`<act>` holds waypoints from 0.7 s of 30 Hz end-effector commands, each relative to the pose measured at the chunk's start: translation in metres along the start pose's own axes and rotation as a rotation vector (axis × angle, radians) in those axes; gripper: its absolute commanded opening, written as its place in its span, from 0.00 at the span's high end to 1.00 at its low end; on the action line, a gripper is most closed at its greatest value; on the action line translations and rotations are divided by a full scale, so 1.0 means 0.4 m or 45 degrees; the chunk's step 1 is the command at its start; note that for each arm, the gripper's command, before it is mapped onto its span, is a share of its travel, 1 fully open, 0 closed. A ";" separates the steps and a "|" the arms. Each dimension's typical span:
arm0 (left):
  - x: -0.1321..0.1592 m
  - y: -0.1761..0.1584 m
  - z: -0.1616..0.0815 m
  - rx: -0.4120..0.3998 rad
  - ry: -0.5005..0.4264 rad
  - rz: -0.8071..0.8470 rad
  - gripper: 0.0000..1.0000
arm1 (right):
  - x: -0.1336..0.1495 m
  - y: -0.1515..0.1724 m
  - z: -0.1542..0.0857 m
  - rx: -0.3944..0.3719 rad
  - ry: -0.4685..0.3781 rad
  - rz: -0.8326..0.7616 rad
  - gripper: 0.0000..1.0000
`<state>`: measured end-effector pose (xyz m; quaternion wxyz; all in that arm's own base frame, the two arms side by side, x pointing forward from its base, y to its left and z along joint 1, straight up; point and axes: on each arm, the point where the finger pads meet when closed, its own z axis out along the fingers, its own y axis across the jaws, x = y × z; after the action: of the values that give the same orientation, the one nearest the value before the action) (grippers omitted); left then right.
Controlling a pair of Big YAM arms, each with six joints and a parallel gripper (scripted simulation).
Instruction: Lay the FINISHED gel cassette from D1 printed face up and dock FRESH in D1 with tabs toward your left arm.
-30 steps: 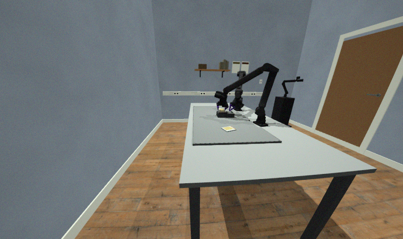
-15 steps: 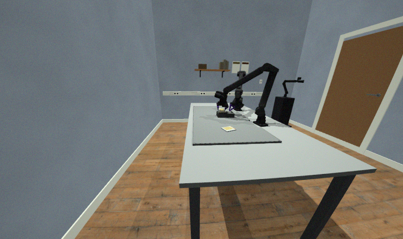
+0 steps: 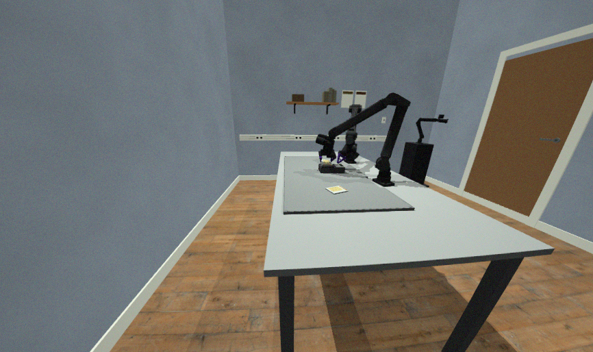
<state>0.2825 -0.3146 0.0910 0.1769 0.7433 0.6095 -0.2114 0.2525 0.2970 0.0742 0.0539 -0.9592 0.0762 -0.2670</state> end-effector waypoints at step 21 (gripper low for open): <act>-0.003 0.004 0.015 -0.006 0.000 0.005 1.00 | -0.102 0.109 0.095 -0.156 -0.118 -0.087 1.00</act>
<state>0.2829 -0.3146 0.0876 0.1754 0.7432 0.6102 -0.2111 0.2525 0.2970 0.0742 0.0539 -0.9592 0.0762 -0.2670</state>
